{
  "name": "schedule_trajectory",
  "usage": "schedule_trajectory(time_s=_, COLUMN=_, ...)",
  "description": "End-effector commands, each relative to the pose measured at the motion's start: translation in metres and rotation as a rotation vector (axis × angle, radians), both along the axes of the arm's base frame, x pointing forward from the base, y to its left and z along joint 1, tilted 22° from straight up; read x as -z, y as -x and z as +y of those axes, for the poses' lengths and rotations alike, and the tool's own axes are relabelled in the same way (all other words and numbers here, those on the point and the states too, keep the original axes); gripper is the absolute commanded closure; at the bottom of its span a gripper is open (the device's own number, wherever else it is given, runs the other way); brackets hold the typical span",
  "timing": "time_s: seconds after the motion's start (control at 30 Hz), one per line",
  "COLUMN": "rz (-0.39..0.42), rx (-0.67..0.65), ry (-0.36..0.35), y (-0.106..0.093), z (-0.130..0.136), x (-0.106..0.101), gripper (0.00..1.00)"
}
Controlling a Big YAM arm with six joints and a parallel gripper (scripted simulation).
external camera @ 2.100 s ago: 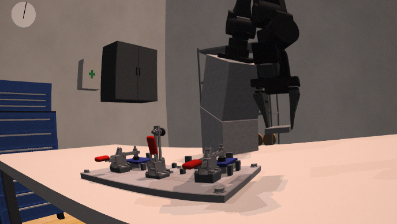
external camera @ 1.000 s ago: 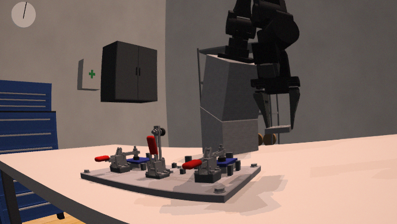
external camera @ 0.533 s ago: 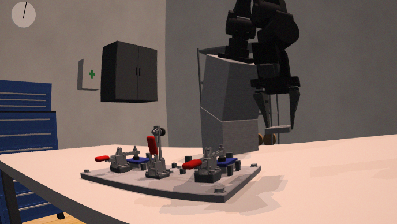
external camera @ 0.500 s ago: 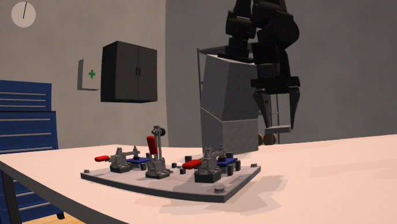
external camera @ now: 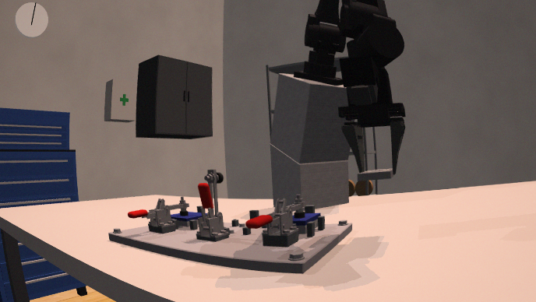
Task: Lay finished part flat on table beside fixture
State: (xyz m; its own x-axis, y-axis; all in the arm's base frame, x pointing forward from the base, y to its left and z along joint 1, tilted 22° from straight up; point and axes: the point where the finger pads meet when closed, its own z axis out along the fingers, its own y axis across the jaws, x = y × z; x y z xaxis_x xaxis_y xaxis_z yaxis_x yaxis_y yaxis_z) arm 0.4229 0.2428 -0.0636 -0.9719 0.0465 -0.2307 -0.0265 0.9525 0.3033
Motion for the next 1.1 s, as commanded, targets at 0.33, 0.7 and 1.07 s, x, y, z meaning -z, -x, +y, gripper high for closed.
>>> schedule_trajectory(time_s=0.33, rz=-0.035, rx=0.007, ry=-0.020, y=-0.008, z=0.007, x=-0.020, gripper=1.00)
schedule_trajectory(time_s=0.7, rz=-0.030, rx=0.006, ry=-0.018, y=-0.013, z=0.011, x=-0.005, gripper=1.00)
schedule_trajectory(time_s=1.07, rz=-0.024, rx=0.004, ry=-0.015, y=-0.014, z=0.016, x=0.012, gripper=1.00)
